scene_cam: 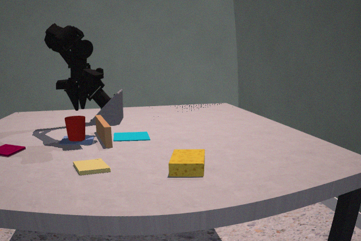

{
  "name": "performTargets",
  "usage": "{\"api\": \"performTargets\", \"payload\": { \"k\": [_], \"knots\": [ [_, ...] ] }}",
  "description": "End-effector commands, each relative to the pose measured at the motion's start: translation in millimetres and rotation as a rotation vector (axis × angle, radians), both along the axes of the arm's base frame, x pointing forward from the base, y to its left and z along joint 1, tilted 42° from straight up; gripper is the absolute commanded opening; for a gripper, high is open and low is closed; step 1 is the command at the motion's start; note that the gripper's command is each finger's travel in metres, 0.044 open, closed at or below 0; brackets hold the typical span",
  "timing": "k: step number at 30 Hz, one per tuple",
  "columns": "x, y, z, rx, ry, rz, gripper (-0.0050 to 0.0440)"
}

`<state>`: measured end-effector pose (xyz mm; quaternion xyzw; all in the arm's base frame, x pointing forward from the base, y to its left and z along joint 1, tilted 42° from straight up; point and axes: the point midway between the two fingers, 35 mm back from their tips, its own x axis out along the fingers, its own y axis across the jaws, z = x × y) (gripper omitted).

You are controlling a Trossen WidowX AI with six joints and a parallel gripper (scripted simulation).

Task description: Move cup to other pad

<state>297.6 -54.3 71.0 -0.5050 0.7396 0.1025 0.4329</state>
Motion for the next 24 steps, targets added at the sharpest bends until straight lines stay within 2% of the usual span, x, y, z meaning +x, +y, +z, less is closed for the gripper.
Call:
{"api": "performTargets", "payload": {
  "k": [1,24],
  "knots": [
    [-0.4,-5.5,-3.3,-0.002,-0.002,0.001,0.0148],
    [-3.8,-26.5,-26.6,-0.003,-0.003,0.001,0.0148]
  ]
}}
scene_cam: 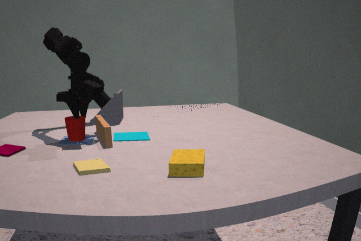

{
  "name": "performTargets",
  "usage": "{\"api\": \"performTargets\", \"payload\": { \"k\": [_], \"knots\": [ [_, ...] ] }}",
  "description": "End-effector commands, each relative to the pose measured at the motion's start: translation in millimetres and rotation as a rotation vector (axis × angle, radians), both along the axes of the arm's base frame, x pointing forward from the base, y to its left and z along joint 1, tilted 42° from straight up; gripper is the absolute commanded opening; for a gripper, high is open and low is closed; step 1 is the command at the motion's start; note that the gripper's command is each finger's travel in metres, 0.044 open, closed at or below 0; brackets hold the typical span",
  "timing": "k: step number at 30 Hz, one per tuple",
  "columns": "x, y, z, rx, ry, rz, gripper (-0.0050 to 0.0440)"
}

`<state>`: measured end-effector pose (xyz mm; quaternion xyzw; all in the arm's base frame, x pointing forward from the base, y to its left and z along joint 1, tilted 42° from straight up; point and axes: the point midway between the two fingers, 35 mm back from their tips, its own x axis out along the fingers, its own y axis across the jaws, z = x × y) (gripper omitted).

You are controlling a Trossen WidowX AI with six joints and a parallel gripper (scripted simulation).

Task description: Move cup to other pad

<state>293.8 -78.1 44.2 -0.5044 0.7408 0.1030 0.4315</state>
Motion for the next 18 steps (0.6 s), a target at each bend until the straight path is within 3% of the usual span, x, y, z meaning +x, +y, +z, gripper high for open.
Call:
{"api": "performTargets", "payload": {
  "k": [1,18],
  "knots": [
    [-0.3,-3.8,-1.0,-0.002,-0.006,0.003,0.0148],
    [-4.0,-15.6,-13.3,-0.005,-0.006,0.002,0.0148]
  ]
}}
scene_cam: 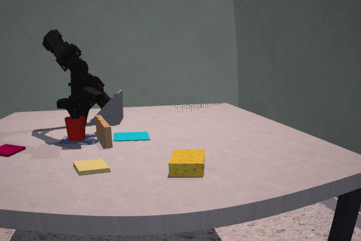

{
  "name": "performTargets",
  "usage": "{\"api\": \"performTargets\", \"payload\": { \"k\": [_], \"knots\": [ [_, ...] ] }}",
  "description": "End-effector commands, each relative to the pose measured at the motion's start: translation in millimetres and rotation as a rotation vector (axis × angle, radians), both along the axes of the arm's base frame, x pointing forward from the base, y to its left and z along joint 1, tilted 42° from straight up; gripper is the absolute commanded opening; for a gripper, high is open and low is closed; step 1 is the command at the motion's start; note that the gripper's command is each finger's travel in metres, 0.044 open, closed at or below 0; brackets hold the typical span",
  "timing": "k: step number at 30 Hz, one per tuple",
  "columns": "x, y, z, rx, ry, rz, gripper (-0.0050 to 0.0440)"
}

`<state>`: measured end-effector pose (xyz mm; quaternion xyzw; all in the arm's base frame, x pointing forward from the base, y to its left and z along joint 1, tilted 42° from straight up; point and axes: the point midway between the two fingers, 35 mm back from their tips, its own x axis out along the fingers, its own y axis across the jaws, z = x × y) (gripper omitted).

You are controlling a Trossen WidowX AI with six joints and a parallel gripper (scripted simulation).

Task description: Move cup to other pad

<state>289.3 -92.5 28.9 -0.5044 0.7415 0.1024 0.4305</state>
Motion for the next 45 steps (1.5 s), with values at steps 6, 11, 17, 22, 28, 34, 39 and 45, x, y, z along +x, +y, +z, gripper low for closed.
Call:
{"api": "performTargets", "payload": {
  "k": [6,11,17,22,28,34,39,45],
  "knots": [
    [2.2,-0.1,3.3,0.000,-0.015,0.001,0.0117],
    [2.2,-0.1,3.3,0.000,-0.015,0.001,0.0084],
    [2.2,-0.1,3.3,0.000,-0.015,0.001,0.0057],
    [2.2,-0.1,3.3,0.000,-0.015,0.001,0.0024],
    [2.2,-0.1,3.3,0.000,-0.015,0.001,0.0000],
    [2.3,0.3,3.7,0.000,-0.015,0.001,0.0000],
    [5.0,7.1,10.6,0.002,-0.015,0.001,0.0000],
    [8.7,20.8,24.8,0.004,-0.013,0.002,0.0000]
  ]
}}
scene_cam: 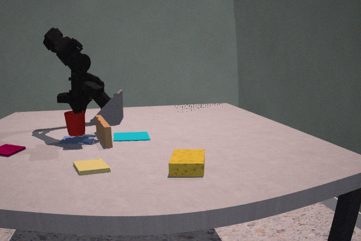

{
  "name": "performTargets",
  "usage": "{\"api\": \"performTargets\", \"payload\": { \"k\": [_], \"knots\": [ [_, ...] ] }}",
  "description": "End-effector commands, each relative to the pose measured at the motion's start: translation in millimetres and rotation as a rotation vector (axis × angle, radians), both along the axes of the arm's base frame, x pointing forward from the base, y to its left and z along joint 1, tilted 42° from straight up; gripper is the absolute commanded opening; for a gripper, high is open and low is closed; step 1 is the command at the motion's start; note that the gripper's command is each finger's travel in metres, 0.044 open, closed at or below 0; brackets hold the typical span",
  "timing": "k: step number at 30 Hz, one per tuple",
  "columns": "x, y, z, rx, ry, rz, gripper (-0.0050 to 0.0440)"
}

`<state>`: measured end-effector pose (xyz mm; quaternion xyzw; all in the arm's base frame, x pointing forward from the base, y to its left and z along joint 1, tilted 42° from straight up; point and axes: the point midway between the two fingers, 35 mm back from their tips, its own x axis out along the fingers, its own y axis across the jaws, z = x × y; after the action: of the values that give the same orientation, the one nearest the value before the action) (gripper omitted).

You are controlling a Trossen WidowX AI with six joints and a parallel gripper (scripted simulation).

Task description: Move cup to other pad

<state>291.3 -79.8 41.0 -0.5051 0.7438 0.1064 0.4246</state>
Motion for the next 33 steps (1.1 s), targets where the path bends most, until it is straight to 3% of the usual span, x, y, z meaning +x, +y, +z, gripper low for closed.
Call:
{"api": "performTargets", "payload": {
  "k": [1,20,33],
  "knots": [
    [7.2,10.3,15.0,0.005,-0.027,-0.001,0.0000],
    [11.7,44.4,51.7,0.002,-0.022,0.000,0.0000],
    [10.7,43.2,50.2,-0.001,-0.017,0.005,0.0000]
  ]
}}
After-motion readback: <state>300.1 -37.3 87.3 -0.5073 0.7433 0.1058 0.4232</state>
